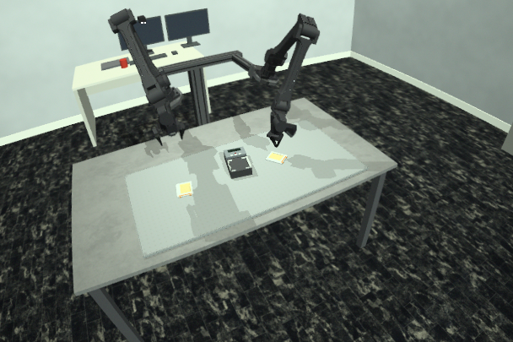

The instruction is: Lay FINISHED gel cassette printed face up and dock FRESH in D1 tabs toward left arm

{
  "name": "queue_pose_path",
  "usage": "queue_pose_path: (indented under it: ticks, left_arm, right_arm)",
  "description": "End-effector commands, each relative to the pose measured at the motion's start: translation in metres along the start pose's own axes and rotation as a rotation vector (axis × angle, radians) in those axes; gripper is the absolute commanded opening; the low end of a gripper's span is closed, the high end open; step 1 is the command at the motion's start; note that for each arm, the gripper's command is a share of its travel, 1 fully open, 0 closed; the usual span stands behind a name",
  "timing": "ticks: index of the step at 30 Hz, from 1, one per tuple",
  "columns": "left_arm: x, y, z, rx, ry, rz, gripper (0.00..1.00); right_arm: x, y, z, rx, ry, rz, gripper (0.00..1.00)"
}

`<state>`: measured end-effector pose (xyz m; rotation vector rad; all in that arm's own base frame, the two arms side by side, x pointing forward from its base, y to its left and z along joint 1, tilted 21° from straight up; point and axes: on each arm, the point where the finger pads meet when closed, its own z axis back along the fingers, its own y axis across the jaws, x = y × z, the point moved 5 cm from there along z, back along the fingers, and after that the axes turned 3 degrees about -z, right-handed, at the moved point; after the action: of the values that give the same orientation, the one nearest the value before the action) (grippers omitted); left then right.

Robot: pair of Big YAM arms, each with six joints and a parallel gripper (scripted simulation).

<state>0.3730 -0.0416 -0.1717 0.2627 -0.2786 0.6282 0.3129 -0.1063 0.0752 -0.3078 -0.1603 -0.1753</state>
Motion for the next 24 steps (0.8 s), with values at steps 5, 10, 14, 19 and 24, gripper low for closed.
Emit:
queue_pose_path:
  ticks: [5,10,14,19,24]
  left_arm:
    - [0.0028,-0.0007,-0.0071,-0.001,-0.004,0.009,0.0]
    - [0.0028,-0.0007,-0.0071,-0.001,-0.004,0.009,0.0]
    - [0.0024,0.0026,-0.0105,0.014,0.006,0.004,0.0]
    - [0.0017,0.0056,-0.013,0.014,0.006,0.004,0.0]
    - [0.0017,0.0056,-0.013,0.014,0.006,0.004,0.0]
  right_arm:
    - [0.014,0.0021,0.0086,-0.001,-0.025,0.0,1.0]
    - [0.014,0.0021,0.0086,-0.001,-0.025,0.0,1.0]
    - [0.014,0.0021,0.0086,-0.001,-0.025,0.0,1.0]
    - [0.014,0.0021,0.0086,-0.001,-0.025,0.0,1.0]
    - [0.014,0.0021,0.0086,-0.001,-0.025,0.0,1.0]
